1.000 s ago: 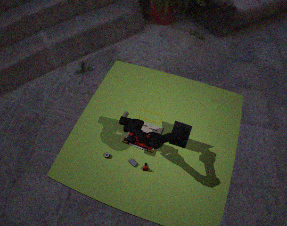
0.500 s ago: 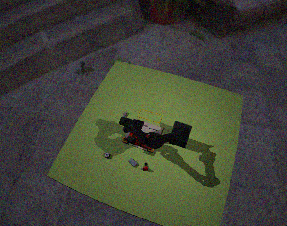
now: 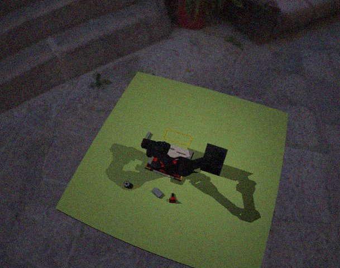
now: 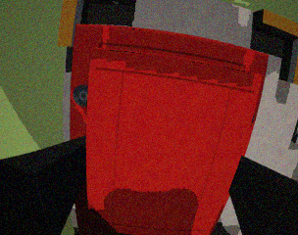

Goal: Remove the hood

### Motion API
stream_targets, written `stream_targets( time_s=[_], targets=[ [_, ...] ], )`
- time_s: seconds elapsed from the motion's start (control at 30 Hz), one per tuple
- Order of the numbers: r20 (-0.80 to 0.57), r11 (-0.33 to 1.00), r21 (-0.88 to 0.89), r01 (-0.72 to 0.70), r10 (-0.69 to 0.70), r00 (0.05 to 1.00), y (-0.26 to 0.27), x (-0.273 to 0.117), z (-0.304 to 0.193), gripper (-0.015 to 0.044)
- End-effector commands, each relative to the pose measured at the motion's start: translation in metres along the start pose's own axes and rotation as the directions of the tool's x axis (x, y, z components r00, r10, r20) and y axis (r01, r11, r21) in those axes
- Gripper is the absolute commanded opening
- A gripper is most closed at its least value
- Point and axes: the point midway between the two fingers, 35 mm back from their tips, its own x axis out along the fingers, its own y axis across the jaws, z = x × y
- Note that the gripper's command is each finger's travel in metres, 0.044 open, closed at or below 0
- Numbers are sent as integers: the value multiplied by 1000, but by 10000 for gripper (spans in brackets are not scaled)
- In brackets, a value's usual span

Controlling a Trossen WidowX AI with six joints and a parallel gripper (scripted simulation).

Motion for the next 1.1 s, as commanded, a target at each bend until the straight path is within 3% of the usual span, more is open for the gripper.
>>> stream_targets(
  time_s=[0.0,0.1,1.07],
  targets=[
    [1,1000,-4,1,-1,1000,0,-3,0,65],
    [1,1000,-3,1,-1,1000,0,-5,0,0],
    [1,1000,-3,1,-1,1000,0,-24,0,0]
  ],
)
